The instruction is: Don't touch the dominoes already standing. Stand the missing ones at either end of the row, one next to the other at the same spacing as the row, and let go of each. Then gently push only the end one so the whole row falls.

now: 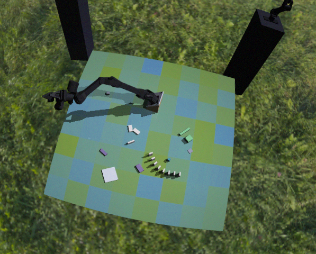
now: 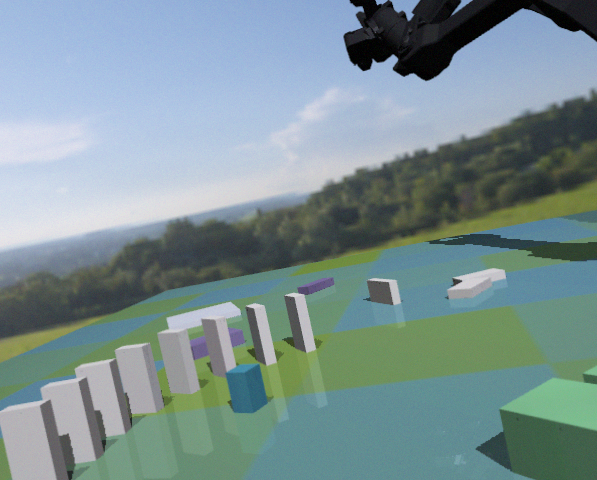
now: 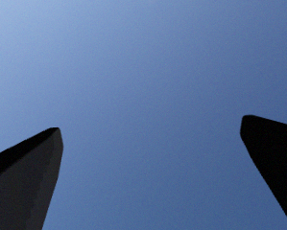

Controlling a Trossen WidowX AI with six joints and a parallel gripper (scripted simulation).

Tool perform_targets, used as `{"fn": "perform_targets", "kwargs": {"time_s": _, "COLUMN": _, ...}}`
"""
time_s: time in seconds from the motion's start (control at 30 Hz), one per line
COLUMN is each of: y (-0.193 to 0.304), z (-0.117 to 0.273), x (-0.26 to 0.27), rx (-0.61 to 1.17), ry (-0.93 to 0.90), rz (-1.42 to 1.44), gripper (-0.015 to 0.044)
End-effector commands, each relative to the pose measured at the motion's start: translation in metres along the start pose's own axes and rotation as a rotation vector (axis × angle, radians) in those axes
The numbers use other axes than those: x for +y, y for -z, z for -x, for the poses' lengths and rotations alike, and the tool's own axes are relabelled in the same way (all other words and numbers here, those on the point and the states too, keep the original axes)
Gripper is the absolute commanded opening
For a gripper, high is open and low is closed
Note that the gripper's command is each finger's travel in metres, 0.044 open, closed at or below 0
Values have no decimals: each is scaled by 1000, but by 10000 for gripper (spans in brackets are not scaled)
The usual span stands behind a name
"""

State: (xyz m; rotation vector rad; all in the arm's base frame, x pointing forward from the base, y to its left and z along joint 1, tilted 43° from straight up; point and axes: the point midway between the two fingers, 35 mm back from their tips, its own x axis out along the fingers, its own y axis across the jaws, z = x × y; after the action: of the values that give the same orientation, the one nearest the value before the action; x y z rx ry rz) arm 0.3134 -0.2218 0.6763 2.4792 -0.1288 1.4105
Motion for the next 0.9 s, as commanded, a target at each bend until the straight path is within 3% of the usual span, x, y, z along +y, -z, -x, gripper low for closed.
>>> {"fn": "perform_targets", "kwargs": {"time_s": 0.0, "y": -2, "z": 0, "x": 0, "rx": -6, "ry": -6, "rz": -22, "gripper": 426}}
{"fn": "perform_targets", "kwargs": {"time_s": 0.3, "y": -119, "z": 28, "x": -1, "rx": -215, "ry": -396, "rz": -1047, "gripper": 440}}
{"fn": "perform_targets", "kwargs": {"time_s": 0.87, "y": -241, "z": 114, "x": -51, "rx": -173, "ry": -1125, "rz": -1957, "gripper": 440}}
